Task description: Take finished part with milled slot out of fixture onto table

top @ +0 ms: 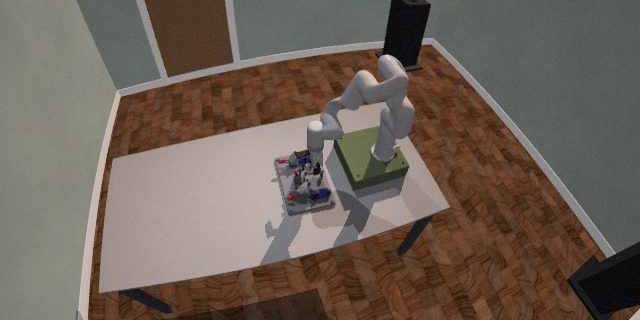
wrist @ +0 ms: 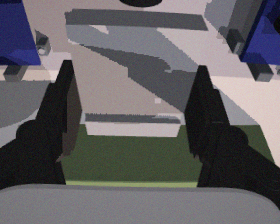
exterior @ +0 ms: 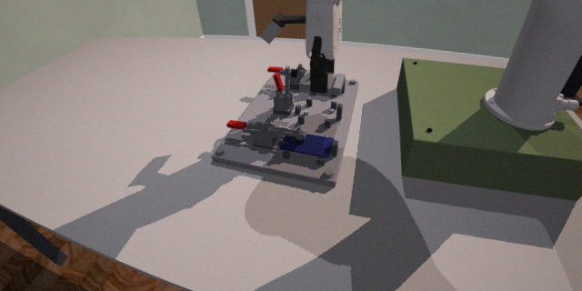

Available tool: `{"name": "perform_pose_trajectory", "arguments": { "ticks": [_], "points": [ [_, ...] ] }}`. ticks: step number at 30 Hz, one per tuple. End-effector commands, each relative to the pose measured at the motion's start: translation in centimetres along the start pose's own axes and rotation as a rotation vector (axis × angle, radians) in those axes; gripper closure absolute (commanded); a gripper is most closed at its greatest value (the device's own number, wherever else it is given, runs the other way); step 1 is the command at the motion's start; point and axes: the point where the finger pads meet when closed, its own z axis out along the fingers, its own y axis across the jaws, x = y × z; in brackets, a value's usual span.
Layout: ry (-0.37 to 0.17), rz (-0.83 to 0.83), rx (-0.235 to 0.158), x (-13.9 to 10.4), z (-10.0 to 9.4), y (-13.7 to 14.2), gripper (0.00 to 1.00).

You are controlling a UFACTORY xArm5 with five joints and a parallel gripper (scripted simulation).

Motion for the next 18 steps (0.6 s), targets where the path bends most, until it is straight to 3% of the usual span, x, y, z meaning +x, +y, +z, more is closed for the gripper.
{"name": "perform_pose_trajectory", "arguments": {
  "ticks": [1, 18],
  "points": [
    [0.003, 0.000, 0.000, 0.1, -0.1, -0.1, 1.00],
    [0.004, 0.000, 0.001, 0.1, -0.1, -1.8, 1.00]
  ]
}}
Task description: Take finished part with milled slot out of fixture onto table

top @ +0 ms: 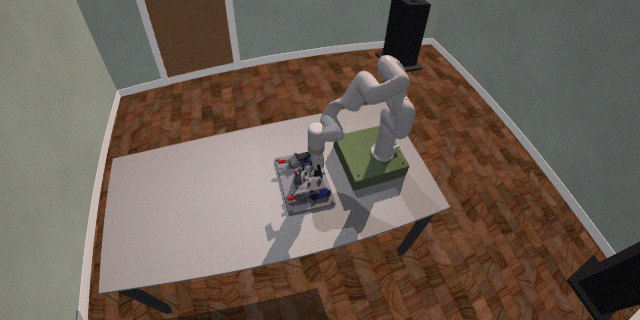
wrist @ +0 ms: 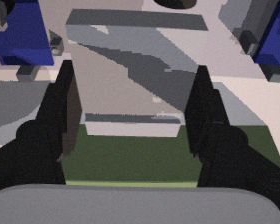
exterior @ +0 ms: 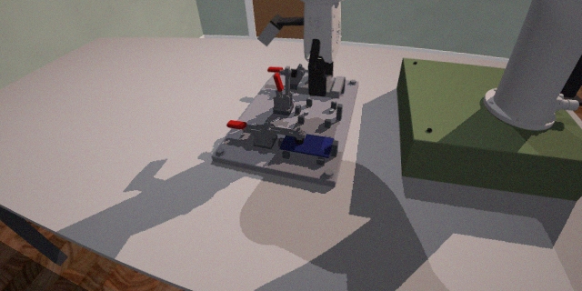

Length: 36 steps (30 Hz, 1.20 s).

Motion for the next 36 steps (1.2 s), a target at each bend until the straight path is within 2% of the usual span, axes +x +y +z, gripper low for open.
{"name": "perform_pose_trajectory", "arguments": {
  "ticks": [1, 6, 20, 22, 36],
  "points": [
    [0.004, 0.000, 0.001, 0.1, -0.1, -0.8, 1.00],
    [0.004, 0.000, 0.001, 0.1, -0.1, -1.6, 1.00],
    [0.004, 0.000, 0.003, 0.1, -0.1, -6.8, 1.00],
    [0.004, 0.000, 0.003, 0.1, -0.1, -6.8, 1.00],
    [0.003, 0.000, 0.005, 0.1, -0.2, -13.4, 1.00]
  ]
}}
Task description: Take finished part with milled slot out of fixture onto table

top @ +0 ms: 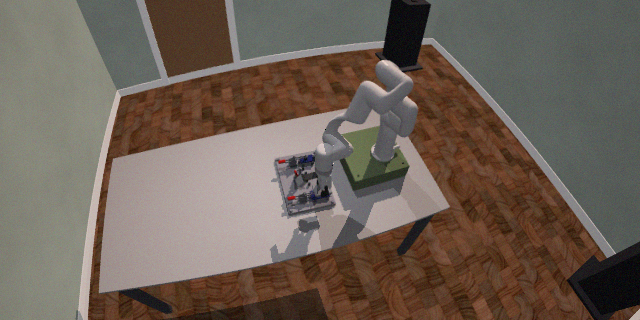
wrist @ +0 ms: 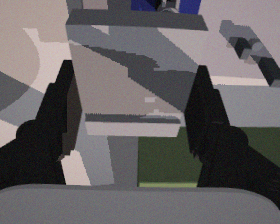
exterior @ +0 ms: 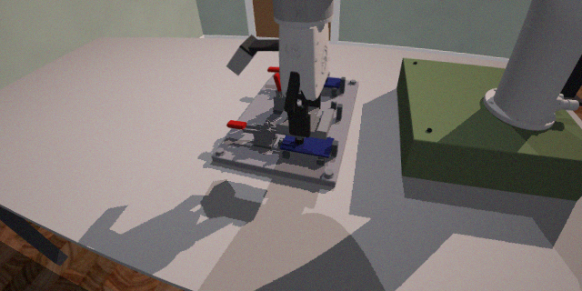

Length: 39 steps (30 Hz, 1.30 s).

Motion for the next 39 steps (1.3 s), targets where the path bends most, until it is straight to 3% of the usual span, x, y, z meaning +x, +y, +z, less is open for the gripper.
{"name": "perform_pose_trajectory", "arguments": {
  "ticks": [1, 18, 39],
  "points": [
    [0.002, 0.001, 0.002, 0.2, -0.1, -2.0, 1.00],
    [0.001, 0.001, 0.003, 0.2, -0.1, -8.1, 1.00],
    [0.001, 0.001, 0.004, 0.2, -0.1, -10.4, 1.00]
  ]
}}
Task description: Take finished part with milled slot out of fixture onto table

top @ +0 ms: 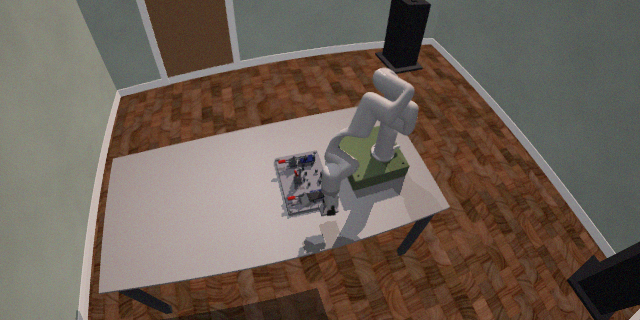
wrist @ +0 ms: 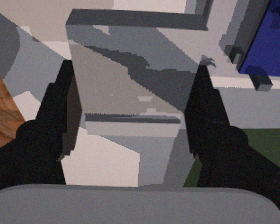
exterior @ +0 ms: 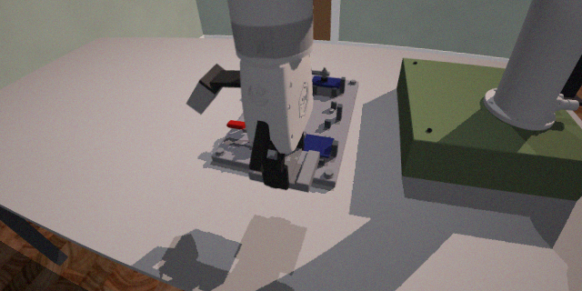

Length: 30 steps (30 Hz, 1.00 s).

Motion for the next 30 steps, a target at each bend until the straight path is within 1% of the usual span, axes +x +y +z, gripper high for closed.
{"name": "perform_pose_trajectory", "arguments": {
  "ticks": [1, 21, 30],
  "points": [
    [0.003, 0.000, 0.002, 0.12, -0.13, -0.16, 1.00],
    [0.003, 0.000, 0.002, 0.12, -0.08, -0.17, 1.00],
    [0.003, 0.000, 0.002, 0.12, 0.64, -0.17, 1.00]
  ]
}}
